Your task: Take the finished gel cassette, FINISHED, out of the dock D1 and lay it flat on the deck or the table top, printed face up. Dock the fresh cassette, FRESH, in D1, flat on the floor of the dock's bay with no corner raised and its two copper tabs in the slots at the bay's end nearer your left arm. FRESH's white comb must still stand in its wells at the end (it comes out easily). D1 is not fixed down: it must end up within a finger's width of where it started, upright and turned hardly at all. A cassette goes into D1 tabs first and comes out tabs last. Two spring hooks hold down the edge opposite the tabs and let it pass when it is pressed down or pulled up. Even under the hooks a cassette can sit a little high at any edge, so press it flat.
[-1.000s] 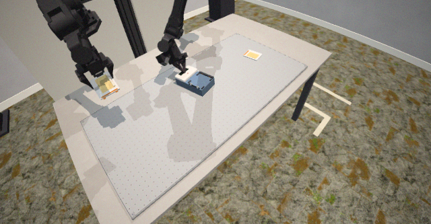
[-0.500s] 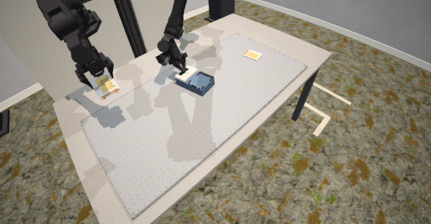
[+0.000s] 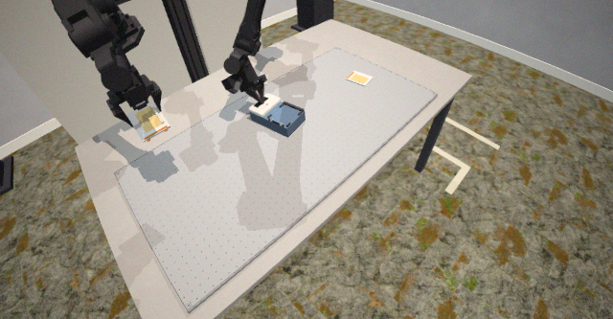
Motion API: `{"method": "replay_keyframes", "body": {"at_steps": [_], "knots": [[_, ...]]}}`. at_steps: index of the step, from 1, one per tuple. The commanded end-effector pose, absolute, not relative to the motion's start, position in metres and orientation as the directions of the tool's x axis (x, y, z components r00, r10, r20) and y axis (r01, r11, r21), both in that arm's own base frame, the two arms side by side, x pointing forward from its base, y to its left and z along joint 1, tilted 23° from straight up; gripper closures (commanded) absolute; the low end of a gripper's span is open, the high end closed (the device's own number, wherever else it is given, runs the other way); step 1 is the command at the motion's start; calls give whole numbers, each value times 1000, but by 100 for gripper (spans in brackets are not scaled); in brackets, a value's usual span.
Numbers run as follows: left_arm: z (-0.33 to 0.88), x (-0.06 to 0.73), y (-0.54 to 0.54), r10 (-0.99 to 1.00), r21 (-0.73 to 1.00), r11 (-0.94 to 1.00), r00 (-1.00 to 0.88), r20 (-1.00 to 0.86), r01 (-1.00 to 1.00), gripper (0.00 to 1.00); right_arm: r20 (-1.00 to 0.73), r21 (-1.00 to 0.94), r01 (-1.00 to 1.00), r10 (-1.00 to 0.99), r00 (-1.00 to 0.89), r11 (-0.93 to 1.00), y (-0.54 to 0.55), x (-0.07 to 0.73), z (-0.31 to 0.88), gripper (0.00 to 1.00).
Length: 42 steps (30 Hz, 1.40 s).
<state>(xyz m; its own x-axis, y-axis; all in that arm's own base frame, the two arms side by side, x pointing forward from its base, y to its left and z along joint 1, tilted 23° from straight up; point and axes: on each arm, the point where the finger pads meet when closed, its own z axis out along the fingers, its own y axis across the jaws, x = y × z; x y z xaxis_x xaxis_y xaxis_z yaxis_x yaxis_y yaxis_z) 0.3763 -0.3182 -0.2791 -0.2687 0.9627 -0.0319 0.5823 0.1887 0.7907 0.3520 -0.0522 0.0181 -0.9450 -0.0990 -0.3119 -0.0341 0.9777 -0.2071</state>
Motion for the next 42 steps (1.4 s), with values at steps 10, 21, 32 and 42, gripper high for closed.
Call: {"method": "replay_keyframes", "body": {"at_steps": [10,21,32,42], "knots": [[-340,360,-275,957,745,142,-283,66,652,100,-290,-223,-171,-233,-928,960,-38,361,16,100],[-340,360,-275,957,745,142,-283,66,652,100,-263,-246,-381,-440,-859,891,-3,388,8,100],[-340,360,-275,957,745,142,-283,66,652,100,-225,-265,-586,-640,-735,766,32,412,-6,100],[-340,360,-275,957,745,142,-283,66,652,100,-236,-285,-628,-688,-686,724,57,434,-17,100]]}}
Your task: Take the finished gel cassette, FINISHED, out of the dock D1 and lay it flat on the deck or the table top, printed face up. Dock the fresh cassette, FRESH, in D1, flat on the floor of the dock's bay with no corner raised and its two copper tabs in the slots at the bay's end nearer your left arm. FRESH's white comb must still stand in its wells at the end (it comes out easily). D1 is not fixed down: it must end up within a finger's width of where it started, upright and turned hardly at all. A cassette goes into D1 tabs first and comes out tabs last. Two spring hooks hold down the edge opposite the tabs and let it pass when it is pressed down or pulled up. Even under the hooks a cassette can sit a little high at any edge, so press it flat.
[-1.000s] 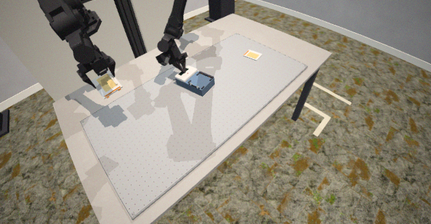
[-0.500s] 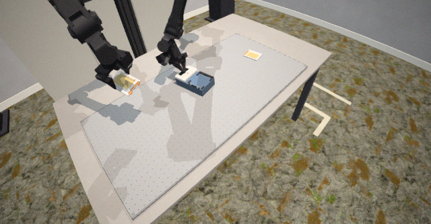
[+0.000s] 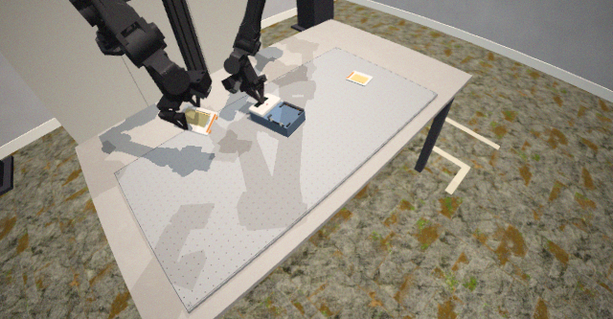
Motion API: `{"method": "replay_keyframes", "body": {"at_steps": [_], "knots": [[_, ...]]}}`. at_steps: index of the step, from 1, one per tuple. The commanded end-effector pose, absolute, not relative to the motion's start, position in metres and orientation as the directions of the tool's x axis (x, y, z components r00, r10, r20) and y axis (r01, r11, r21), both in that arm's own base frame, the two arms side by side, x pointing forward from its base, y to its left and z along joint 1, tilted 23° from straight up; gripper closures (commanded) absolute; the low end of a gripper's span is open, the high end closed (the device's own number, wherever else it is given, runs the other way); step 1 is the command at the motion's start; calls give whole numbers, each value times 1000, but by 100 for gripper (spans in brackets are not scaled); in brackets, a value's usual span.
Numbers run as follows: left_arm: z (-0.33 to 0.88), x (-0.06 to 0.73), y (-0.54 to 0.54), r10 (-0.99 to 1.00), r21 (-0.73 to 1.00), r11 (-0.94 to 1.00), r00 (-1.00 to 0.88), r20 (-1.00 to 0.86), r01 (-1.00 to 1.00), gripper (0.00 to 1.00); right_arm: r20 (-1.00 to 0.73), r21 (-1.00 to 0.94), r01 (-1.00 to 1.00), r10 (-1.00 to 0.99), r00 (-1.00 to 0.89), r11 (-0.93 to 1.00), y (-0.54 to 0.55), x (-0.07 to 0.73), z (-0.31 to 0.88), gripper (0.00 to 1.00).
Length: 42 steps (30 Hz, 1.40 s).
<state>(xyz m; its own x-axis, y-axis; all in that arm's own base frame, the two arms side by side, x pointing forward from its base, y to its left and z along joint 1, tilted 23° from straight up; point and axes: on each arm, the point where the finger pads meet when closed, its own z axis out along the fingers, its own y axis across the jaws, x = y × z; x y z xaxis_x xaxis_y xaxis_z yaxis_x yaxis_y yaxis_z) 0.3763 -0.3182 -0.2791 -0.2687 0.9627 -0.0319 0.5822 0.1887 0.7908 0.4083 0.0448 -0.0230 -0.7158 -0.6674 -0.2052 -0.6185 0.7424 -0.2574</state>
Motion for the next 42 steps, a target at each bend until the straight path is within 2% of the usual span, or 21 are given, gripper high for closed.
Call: {"method": "replay_keyframes", "body": {"at_steps": [1,42], "knots": [[-340,360,-275,957,745,142,-283,66,652,100,-236,-285,-628,-688,-686,724,59,436,-18,100],[-340,360,-275,957,745,142,-283,66,652,100,-263,-280,-561,-624,-735,779,52,451,-12,100]]}}
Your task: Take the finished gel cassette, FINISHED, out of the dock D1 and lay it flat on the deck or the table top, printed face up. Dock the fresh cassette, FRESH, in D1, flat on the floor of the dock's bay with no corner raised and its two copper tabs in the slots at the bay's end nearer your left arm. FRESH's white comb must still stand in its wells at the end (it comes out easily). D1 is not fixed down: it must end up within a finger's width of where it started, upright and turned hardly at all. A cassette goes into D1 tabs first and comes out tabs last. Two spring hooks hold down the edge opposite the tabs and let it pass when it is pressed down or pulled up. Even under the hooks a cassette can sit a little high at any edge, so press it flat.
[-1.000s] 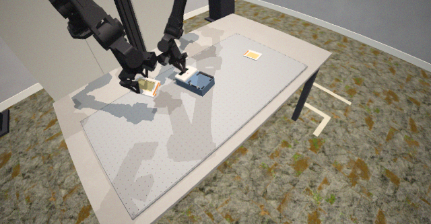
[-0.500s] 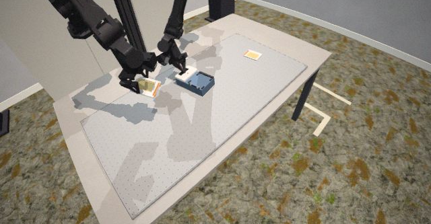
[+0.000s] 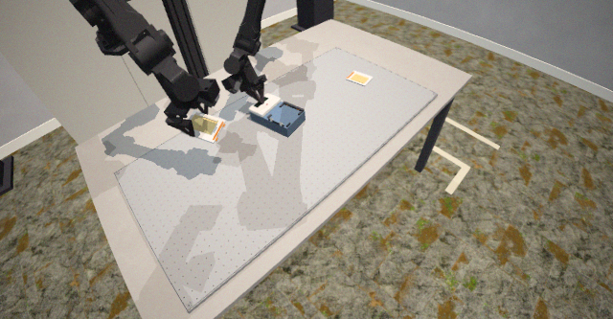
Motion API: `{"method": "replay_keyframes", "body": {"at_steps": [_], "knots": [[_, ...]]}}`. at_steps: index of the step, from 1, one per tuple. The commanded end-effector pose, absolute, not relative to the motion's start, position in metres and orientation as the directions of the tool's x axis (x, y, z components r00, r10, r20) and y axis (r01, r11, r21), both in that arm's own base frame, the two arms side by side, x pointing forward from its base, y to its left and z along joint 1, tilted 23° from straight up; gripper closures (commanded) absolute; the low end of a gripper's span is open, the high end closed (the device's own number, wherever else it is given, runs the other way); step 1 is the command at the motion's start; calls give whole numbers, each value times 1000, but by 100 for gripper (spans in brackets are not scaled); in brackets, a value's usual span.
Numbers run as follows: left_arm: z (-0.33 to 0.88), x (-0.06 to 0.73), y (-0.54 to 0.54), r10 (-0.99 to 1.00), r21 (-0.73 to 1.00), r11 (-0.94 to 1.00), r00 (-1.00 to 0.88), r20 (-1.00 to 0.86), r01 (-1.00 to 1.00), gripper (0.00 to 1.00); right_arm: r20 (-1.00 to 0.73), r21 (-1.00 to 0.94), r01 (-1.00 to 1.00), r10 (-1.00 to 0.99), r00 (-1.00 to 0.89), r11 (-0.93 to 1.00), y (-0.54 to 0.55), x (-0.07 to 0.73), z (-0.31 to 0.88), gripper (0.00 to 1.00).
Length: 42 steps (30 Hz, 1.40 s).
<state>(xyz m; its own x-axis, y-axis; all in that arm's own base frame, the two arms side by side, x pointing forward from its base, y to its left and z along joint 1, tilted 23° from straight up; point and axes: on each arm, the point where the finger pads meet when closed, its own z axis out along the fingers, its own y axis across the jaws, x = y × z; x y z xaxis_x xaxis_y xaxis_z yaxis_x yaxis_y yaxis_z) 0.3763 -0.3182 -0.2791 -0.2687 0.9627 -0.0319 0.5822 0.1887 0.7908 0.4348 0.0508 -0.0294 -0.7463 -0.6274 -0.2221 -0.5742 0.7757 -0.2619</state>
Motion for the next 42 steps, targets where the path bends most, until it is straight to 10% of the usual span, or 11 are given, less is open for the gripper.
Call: {"method": "replay_keyframes", "body": {"at_steps": [1,42], "knots": [[-340,360,-275,957,745,142,-283,66,652,100,-263,-280,-561,-624,-735,779,52,451,-12,100],[-340,360,-275,957,745,142,-283,66,652,100,-146,-320,-918,-970,-195,233,188,481,-81,100]]}}
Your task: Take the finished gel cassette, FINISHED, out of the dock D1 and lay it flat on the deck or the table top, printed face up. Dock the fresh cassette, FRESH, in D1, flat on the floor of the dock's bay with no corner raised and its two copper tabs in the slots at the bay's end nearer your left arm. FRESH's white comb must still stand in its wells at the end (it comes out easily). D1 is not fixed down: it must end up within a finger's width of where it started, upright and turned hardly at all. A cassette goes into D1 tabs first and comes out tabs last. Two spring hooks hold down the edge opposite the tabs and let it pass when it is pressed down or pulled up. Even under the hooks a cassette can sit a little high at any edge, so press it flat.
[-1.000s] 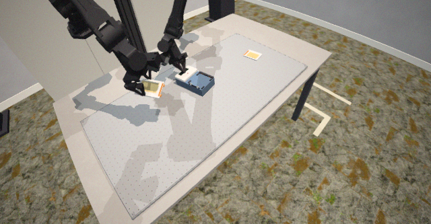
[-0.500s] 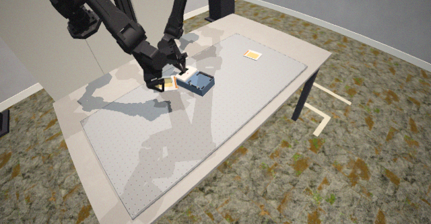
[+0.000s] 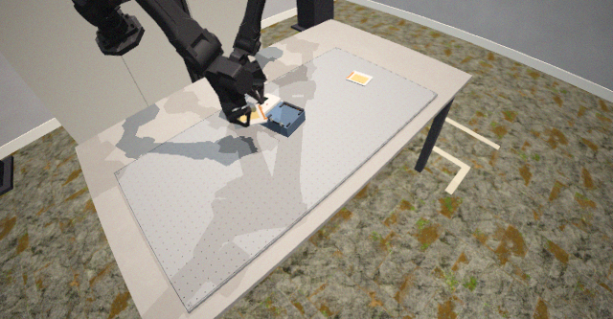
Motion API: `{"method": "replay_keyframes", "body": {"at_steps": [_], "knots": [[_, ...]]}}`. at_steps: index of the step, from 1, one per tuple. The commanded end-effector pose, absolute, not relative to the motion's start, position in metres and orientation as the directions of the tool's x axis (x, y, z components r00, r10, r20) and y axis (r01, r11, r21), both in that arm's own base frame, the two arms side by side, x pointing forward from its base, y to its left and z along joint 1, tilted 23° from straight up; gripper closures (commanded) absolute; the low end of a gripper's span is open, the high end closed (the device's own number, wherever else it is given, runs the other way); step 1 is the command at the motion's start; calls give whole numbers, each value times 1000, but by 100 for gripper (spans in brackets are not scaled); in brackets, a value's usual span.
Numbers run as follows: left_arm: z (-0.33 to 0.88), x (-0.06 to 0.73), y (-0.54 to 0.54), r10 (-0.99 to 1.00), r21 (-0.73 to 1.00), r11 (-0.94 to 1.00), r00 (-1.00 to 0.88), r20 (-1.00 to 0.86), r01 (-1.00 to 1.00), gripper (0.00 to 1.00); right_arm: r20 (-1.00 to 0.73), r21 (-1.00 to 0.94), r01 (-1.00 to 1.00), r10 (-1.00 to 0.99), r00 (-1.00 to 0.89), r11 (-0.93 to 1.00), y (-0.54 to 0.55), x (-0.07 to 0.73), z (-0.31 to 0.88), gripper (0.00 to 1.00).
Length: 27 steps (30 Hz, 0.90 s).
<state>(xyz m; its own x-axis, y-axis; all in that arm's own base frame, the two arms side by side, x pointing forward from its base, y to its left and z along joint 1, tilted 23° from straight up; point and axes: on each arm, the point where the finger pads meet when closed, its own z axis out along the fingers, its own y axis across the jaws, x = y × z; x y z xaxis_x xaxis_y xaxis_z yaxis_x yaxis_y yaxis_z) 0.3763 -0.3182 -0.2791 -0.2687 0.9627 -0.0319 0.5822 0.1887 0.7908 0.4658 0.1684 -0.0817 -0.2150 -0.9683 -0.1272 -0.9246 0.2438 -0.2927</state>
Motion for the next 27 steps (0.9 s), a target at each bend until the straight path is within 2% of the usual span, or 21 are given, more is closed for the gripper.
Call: {"method": "replay_keyframes", "body": {"at_steps": [1,7,16,22,27], "knots": [[-340,360,-275,957,745,142,-283,66,652,100,-146,-320,-918,-970,-195,233,191,481,-83,100],[-340,360,-275,957,745,142,-283,66,652,100,-146,-320,-918,-970,-195,233,202,483,-90,100],[-340,360,-275,957,745,142,-283,66,652,100,-87,-292,-955,-993,77,-48,241,482,-113,100],[-340,360,-275,957,745,142,-283,66,652,100,-83,-292,-953,-990,110,-81,257,481,-125,100],[-340,360,-275,957,745,142,-283,66,652,100,-71,-290,-939,-975,212,-183,277,477,-139,100]]}}
